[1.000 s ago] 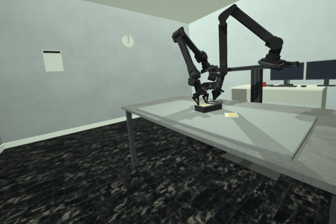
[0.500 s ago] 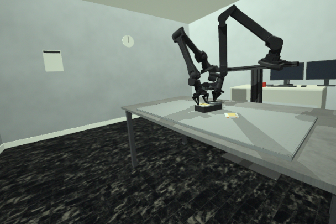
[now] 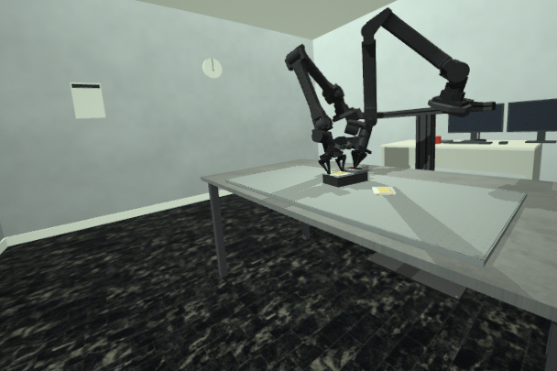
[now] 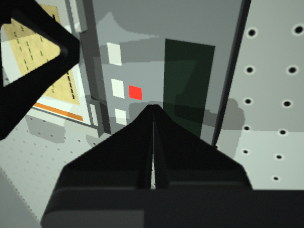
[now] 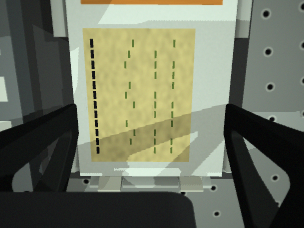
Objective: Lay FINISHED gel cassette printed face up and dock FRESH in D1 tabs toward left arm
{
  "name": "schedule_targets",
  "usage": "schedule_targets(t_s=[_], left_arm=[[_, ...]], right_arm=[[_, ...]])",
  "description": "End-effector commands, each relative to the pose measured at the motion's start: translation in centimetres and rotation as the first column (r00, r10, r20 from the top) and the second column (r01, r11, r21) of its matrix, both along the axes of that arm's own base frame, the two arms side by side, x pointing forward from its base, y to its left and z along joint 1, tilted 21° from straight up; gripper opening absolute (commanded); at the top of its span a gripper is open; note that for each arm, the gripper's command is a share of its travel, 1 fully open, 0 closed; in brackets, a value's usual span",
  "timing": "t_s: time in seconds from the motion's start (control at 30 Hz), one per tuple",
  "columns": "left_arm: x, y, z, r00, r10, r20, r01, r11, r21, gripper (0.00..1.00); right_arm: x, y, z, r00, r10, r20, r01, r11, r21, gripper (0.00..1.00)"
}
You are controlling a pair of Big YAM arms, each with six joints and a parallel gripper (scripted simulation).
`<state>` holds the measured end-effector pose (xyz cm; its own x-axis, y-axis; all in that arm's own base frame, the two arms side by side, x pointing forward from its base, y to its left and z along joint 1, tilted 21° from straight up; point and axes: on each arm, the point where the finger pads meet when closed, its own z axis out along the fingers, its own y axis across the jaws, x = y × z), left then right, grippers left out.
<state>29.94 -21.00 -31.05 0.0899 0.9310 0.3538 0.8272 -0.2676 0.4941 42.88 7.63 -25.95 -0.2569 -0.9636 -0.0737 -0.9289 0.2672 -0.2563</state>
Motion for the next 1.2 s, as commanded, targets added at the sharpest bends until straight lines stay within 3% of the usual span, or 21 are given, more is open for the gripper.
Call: schedule_targets(t_s=[0.0,1.17], left_arm=[[0.31,0.04,-0.43,1.0,0.001,0.004,-0.001,1.0,-0.006,0.0],[0.42,0.26,-1.05,1.0,0.001,0.004,-0.001,1.0,-0.006,0.0]], right_arm=[[0.22,0.16,0.24,1.0,0.003,0.006,-0.003,1.0,0.002,0.0],[0.22,0.16,0.24,1.0,0.003,0.006,-0.003,1.0,0.002,0.0]])
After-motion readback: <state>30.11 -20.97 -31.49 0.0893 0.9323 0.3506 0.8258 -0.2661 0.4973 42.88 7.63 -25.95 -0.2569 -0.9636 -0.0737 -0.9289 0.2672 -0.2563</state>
